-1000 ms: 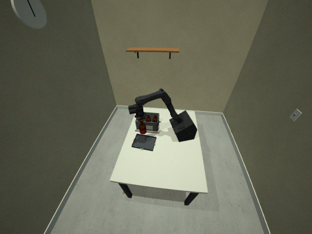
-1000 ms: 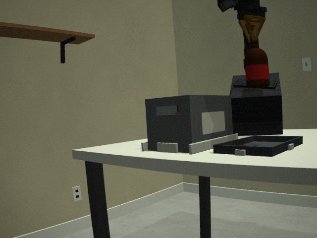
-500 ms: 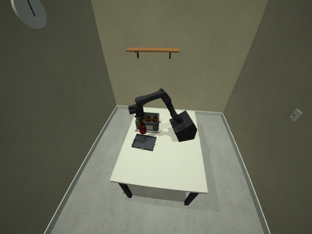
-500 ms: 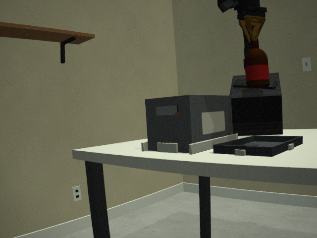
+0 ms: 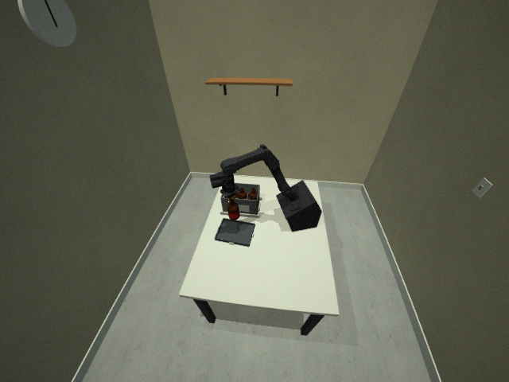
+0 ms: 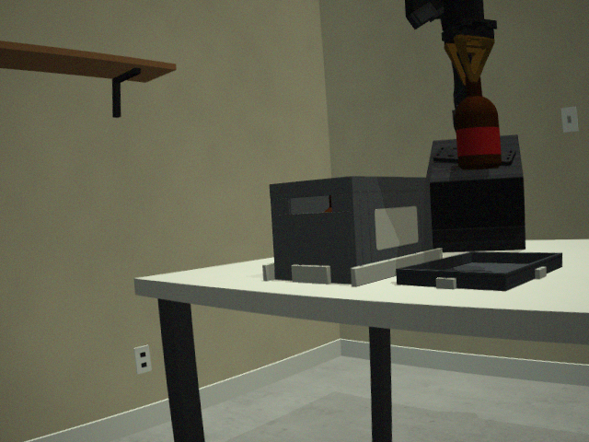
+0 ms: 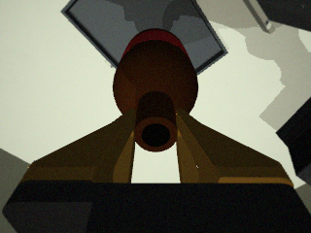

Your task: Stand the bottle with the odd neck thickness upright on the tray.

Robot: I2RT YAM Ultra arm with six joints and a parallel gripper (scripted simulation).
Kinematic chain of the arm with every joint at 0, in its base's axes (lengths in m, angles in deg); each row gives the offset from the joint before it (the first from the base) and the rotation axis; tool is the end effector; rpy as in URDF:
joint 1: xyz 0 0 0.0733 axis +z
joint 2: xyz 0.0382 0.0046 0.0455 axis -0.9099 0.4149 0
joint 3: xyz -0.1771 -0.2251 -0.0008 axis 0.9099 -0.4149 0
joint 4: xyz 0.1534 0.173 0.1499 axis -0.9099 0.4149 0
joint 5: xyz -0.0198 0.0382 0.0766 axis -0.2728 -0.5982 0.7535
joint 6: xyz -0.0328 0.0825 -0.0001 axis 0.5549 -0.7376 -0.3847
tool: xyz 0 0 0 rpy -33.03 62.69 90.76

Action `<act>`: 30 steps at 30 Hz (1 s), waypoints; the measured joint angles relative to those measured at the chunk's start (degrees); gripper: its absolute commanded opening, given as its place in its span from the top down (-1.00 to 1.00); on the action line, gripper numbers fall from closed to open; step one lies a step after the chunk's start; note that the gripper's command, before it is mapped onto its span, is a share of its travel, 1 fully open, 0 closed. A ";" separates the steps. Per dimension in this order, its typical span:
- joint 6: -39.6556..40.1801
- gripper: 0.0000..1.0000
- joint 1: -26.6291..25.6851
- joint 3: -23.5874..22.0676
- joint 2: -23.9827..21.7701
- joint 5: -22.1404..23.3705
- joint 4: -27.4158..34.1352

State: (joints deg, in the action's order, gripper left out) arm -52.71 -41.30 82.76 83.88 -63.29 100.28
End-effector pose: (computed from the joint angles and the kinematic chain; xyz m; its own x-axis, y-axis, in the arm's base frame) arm 0.2664 0.1070 0.4120 -0.5585 0.7802 -0.2818 0.6533 0.6230 0.4302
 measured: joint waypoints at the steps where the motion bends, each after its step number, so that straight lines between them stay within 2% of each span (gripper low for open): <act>1: 0.00 1.00 -0.02 -0.37 -0.04 0.00 -0.24; 17: 0.39 1.00 -0.55 -6.29 -0.37 0.00 -5.40; 30: 0.90 1.00 -1.20 -13.44 -0.39 0.13 -12.07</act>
State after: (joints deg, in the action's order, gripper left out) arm -51.81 -42.51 69.32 83.48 -63.16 88.22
